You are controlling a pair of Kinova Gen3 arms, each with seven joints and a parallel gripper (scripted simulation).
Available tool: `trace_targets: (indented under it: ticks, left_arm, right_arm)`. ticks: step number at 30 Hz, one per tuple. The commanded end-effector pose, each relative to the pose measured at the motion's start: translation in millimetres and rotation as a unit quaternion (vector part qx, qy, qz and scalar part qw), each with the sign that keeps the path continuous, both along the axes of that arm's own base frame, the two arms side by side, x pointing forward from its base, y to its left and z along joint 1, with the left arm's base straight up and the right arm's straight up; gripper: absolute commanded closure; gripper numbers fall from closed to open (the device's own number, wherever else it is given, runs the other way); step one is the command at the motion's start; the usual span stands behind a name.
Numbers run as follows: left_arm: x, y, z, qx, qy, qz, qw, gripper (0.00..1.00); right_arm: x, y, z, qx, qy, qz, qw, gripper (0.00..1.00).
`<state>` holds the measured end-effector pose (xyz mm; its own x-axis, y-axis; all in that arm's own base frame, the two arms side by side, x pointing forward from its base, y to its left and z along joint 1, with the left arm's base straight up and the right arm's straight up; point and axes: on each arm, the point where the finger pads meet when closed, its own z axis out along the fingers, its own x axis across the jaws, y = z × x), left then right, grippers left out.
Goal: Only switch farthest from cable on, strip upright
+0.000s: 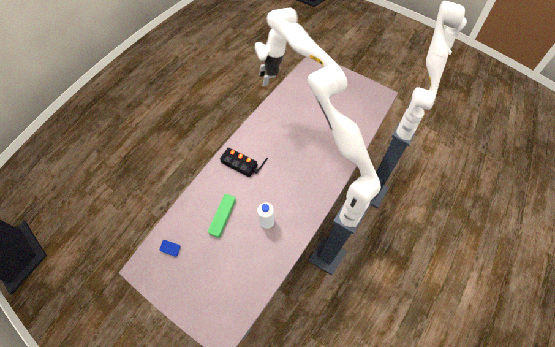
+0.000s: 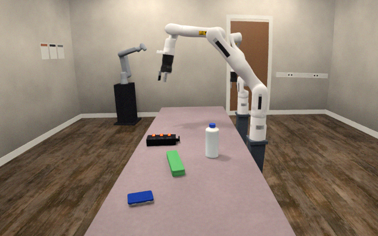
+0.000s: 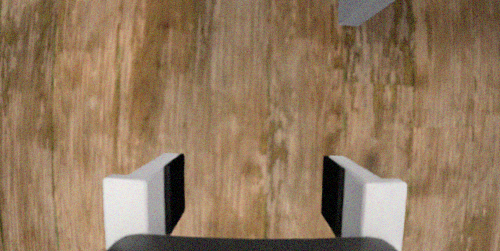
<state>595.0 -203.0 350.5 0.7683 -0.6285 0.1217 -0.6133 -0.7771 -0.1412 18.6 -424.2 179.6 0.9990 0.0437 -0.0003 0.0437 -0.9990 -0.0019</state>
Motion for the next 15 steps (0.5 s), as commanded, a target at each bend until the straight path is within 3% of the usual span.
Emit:
trace_targets:
  ticks: [1,2,4,15]
  left_arm:
    - [3,32,-2.6,-0.003,0.009,0.029,1.0,0.0]
    - [3,32,-2.6,-0.003,0.009,0.029,1.0,0.0]
    - [4,67,-6.9,-0.006,0.021,0.062,0.998,0.0]
    - [-8,170,-18.7,-0.022,0.057,0.165,0.984,0.0]
  right_arm:
    - [0,0,0.7,-0.001,0.0,0.0,1.0,0.0]
    - [0,0,0.7,-0.001,0.0,0.0,1.0,0.0]
    - [0,0,0.7,-0.001,0.0,0.0,1.0,0.0]
    - [0,0,0.7,-0.001,0.0,0.0,1.0,0.0]
